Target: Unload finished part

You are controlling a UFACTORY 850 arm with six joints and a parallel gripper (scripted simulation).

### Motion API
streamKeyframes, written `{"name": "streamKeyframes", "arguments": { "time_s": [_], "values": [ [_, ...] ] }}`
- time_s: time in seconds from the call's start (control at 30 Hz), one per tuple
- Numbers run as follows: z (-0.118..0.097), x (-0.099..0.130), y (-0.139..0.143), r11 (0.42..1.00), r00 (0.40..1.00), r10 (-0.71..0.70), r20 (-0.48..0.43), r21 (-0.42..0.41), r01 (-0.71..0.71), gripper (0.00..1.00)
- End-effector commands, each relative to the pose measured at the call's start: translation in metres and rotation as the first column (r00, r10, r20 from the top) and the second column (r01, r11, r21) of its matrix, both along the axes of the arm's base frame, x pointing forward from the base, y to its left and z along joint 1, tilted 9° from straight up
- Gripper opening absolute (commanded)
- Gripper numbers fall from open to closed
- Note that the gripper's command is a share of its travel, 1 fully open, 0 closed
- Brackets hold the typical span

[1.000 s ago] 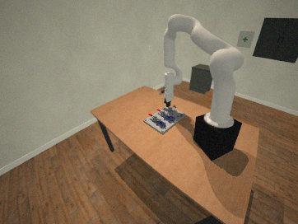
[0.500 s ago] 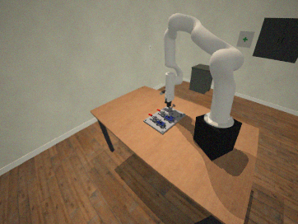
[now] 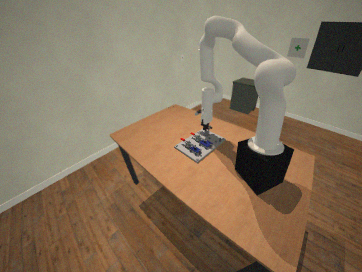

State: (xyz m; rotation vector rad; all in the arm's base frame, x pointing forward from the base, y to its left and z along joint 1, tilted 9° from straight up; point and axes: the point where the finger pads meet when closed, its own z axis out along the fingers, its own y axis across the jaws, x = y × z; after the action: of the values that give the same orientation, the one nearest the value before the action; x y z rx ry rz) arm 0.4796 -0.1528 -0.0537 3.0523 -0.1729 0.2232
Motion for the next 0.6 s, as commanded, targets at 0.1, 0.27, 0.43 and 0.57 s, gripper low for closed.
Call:
{"name": "streamKeyframes", "arguments": {
  "time_s": [0.1, 0.27, 0.43, 0.57],
  "values": [
    [0.0000, -0.0025, 0.0002, 1.000, 1.000, 0.000, 0.001, 0.000, 0.000, 0.00],
    [-0.0002, -0.0033, 0.0003, 1.000, 1.000, 0.000, 0.001, 0.000, 0.000, 0.00],
    [-0.0003, -0.0044, 0.0004, 1.000, 1.000, 0.000, 0.001, 0.000, 0.000, 0.00],
    [-0.0004, -0.0049, 0.0005, 1.000, 1.000, 0.000, 0.001, 0.000, 0.000, 0.00]
  ]
}}
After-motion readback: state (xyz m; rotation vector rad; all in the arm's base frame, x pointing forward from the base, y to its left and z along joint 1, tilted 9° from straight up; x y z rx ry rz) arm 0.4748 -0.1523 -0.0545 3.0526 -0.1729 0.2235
